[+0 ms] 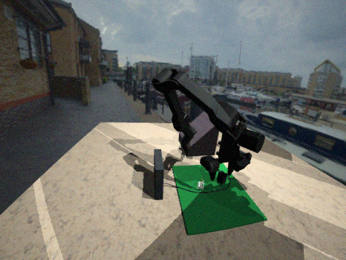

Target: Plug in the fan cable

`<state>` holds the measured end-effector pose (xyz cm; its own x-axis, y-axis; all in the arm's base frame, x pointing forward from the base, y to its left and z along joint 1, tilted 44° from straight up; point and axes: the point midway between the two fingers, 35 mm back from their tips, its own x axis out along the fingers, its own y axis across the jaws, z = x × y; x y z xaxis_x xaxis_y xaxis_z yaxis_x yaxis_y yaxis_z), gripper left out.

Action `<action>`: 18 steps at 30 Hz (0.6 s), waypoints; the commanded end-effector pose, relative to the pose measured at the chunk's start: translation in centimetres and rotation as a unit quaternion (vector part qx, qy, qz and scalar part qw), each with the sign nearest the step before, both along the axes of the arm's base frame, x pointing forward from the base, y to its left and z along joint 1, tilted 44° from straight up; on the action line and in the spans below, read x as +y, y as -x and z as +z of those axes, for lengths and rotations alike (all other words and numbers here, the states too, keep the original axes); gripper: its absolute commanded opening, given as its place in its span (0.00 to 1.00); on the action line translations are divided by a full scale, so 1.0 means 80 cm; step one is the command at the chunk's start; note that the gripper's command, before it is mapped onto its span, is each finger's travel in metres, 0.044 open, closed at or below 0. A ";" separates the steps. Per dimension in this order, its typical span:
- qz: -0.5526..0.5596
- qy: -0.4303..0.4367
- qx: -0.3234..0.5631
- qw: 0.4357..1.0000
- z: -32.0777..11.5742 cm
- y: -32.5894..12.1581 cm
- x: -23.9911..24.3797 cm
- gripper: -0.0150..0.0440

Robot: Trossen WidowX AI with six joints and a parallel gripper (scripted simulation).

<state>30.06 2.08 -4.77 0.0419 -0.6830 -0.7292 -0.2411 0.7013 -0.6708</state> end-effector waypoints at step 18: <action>0.000 0.000 0.001 1.000 0.010 0.000 0.010 0.25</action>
